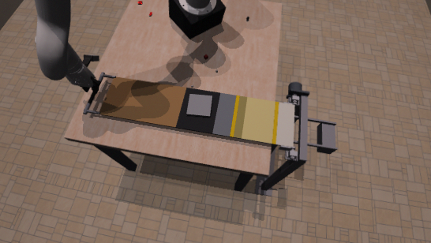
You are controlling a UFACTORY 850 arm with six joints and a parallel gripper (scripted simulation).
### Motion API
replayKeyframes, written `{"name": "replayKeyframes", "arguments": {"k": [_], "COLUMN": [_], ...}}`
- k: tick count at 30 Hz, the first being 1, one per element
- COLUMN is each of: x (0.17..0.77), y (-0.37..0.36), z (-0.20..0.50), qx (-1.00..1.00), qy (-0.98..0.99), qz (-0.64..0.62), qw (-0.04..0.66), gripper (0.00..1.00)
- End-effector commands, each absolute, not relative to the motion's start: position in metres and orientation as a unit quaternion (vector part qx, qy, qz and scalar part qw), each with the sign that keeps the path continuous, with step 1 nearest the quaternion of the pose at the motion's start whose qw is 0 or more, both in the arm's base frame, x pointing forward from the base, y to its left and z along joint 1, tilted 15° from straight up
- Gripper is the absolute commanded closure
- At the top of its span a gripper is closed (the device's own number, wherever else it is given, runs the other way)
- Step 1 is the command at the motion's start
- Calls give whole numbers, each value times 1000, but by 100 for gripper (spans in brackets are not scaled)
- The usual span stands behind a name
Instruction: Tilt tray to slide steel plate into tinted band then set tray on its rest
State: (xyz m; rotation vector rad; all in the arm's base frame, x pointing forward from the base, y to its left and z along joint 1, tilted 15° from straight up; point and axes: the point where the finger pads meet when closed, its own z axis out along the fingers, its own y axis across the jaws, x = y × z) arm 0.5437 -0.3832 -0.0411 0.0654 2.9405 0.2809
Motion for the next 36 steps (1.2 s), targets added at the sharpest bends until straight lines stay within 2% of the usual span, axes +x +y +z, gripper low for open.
{"name": "replayKeyframes", "arguments": {"k": [1, 36], "x": [545, 546], "y": [-384, -383], "z": [-40, -48], "qx": [22, 22], "qy": [991, 991], "qz": [94, 94], "qw": [94, 94], "gripper": [60, 60]}}
